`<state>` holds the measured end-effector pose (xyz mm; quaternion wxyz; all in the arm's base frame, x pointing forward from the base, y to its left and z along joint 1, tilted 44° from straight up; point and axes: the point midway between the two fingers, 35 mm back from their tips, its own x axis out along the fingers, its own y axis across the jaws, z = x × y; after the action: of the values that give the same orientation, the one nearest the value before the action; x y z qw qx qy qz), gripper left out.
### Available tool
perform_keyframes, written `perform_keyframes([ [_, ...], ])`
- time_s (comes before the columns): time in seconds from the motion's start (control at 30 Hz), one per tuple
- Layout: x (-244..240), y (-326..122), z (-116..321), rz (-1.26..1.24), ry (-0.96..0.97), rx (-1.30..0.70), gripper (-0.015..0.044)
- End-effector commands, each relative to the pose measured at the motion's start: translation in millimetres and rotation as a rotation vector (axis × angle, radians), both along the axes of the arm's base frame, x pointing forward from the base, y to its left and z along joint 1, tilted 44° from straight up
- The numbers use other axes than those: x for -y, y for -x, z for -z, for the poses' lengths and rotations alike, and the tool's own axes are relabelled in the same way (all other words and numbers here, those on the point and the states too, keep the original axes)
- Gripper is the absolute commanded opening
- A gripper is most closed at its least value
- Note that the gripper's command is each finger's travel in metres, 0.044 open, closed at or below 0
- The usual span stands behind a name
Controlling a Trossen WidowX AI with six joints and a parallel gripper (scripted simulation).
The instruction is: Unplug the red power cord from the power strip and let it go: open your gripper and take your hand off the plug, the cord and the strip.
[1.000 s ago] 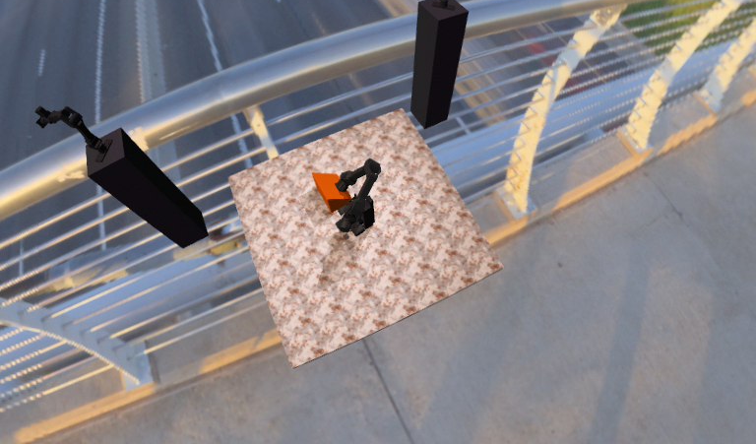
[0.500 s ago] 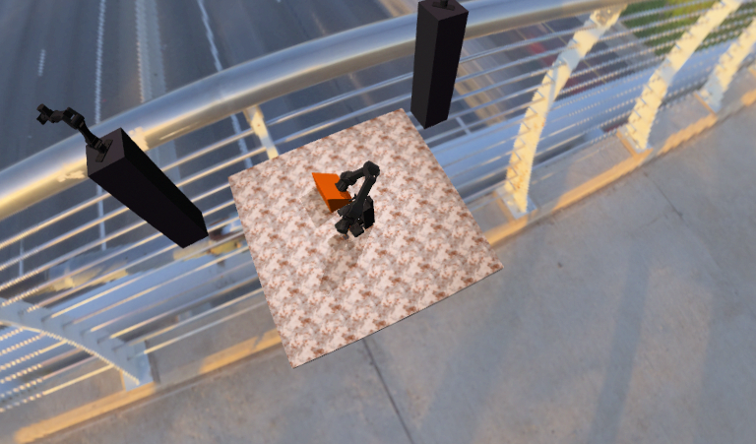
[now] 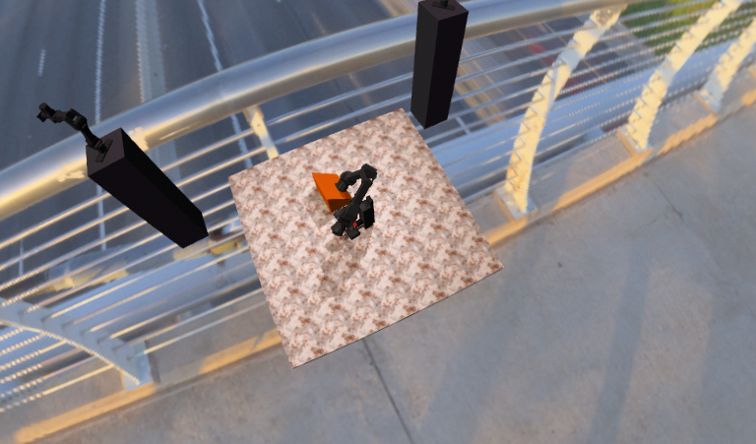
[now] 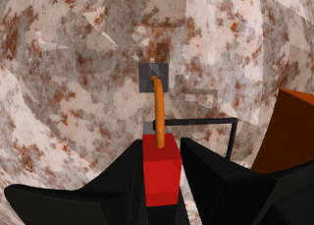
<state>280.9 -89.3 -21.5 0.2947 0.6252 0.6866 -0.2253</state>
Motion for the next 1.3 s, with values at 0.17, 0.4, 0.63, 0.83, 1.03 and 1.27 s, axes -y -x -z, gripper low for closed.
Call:
perform_keyframes([
  [0.17,11,-1,8,-0.007,0.035,0.010,0.0079],
  [0.4,11,-1,8,-0.007,0.035,0.010,0.0160],
  [0.63,17,-1,3,0.008,0.048,0.015,0.0160],
  [0.83,19,0,1,0.015,0.054,0.017,0.0160],
  [1.03,15,0,-2,0.015,0.054,0.017,0.0160],
  [1.27,8,2,-10,0.015,0.053,0.017,0.0160],
])
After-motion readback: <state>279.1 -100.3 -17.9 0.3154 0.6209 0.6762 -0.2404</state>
